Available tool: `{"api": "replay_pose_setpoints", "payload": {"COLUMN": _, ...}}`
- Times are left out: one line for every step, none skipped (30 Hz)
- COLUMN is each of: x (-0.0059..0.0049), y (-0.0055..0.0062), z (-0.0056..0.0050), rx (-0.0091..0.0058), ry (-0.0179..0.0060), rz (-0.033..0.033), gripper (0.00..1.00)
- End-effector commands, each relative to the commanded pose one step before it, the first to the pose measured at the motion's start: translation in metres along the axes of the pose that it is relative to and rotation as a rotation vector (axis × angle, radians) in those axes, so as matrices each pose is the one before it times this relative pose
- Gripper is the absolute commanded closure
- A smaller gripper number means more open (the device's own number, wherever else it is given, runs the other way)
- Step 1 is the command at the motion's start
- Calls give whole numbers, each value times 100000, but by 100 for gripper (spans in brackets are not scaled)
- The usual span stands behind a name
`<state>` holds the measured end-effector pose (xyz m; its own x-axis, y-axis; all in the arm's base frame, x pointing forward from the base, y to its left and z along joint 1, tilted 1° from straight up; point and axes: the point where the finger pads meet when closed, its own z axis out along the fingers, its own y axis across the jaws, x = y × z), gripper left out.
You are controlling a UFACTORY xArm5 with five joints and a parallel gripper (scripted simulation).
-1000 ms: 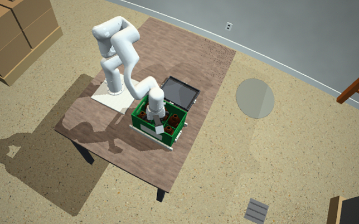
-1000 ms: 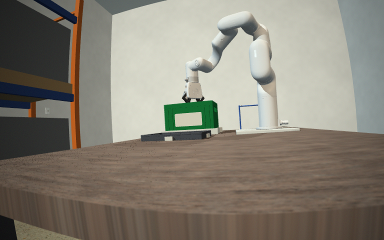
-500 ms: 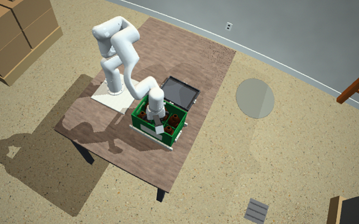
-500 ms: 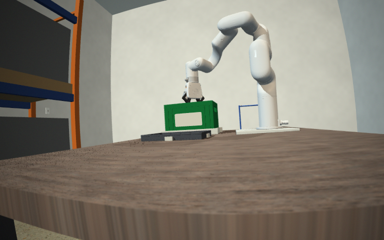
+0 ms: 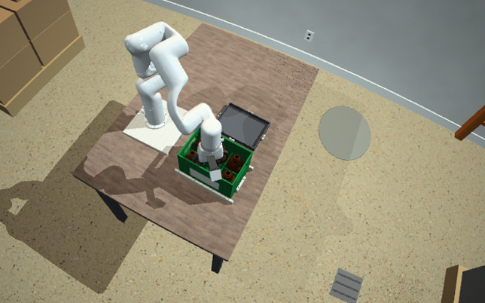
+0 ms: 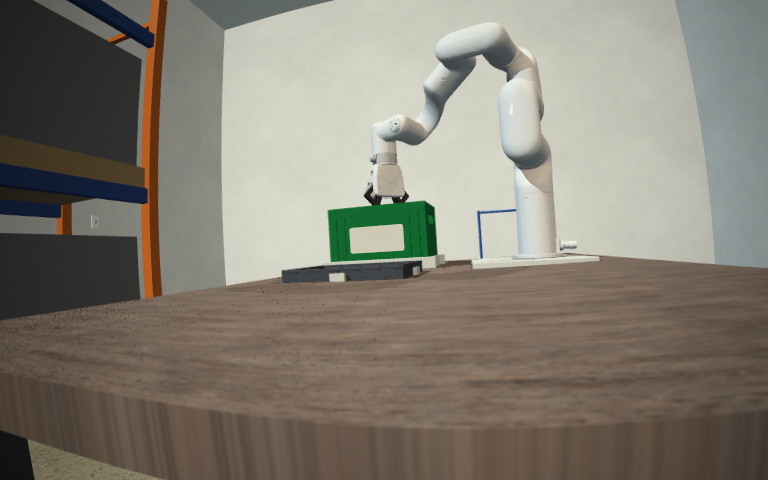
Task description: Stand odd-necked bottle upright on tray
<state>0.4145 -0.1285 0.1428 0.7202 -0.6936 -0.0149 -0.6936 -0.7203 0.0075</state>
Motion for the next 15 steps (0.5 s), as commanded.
{"api": "replay_pose_setpoints", "payload": {"x": 101, "y": -71, "z": -516, "rx": 201, "ry": 398, "rz": -3, "gripper": 35}}
{"api": "replay_pose_setpoints", "payload": {"x": -6, "y": -5, "z": -155, "rx": 1, "ry": 3, "rz": 0, "gripper": 35}}
{"api": "replay_pose_setpoints", "payload": {"x": 0, "y": 0, "z": 0, "rx": 0, "ry": 0, "rz": 0, "gripper": 35}}
{"api": "replay_pose_setpoints", "payload": {"x": 0, "y": 0, "z": 0, "rx": 0, "ry": 0, "rz": 0, "gripper": 35}}
{"api": "replay_pose_setpoints", "payload": {"x": -8, "y": -6, "z": -179, "rx": 1, "ry": 3, "rz": 0, "gripper": 35}}
{"api": "replay_pose_setpoints", "payload": {"x": -4, "y": -4, "z": -201, "rx": 1, "ry": 2, "rz": 0, "gripper": 35}}
{"api": "replay_pose_setpoints", "payload": {"x": 0, "y": -3, "z": -223, "rx": 0, "ry": 0, "rz": 0, "gripper": 35}}
{"api": "replay_pose_setpoints", "payload": {"x": -2, "y": -2, "z": -244, "rx": 0, "ry": 0, "rz": 0, "gripper": 35}}
{"api": "replay_pose_setpoints", "payload": {"x": -4, "y": -2, "z": -265, "rx": 0, "ry": 0, "rz": 0, "gripper": 35}}
{"api": "replay_pose_setpoints", "payload": {"x": -1, "y": -3, "z": -283, "rx": 0, "ry": 0, "rz": 0, "gripper": 35}}
{"api": "replay_pose_setpoints", "payload": {"x": -1, "y": -3, "z": -299, "rx": 0, "ry": 0, "rz": 0, "gripper": 35}}
{"api": "replay_pose_setpoints", "payload": {"x": -3, "y": -2, "z": -314, "rx": 0, "ry": 0, "rz": 0, "gripper": 35}}
{"api": "replay_pose_setpoints", "payload": {"x": -2, "y": -3, "z": -326, "rx": 0, "ry": 0, "rz": 0, "gripper": 35}}
{"api": "replay_pose_setpoints", "payload": {"x": -1, "y": -4, "z": -335, "rx": 0, "ry": 0, "rz": 0, "gripper": 35}}
{"api": "replay_pose_setpoints", "payload": {"x": -4, "y": -2, "z": -343, "rx": 0, "ry": 0, "rz": 0, "gripper": 35}}
